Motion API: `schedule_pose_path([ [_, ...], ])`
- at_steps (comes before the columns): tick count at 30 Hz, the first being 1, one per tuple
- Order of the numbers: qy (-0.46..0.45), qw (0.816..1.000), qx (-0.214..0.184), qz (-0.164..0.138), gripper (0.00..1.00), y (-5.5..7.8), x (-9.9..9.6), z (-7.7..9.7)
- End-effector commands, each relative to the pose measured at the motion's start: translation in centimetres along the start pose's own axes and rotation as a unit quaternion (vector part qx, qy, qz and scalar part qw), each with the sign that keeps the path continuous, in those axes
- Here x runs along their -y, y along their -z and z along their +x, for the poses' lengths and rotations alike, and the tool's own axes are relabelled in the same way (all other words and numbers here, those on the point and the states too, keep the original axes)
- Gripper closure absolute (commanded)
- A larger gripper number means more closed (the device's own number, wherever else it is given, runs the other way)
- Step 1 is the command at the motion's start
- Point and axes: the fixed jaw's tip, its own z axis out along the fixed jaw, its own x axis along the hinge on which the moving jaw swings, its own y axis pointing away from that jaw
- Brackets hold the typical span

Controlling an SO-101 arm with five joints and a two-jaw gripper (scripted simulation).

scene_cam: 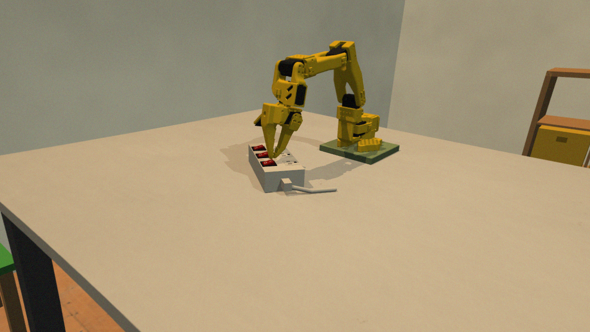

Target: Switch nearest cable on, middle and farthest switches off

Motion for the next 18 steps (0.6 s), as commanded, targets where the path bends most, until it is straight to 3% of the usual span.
schedule_pose_path([
  [1,0.008,1.000,0.002,0.008,1.00,-0.21,0.35,0.10],
  [18,0.008,1.000,0.002,0.008,1.00,-0.93,0.61,-0.01],
])
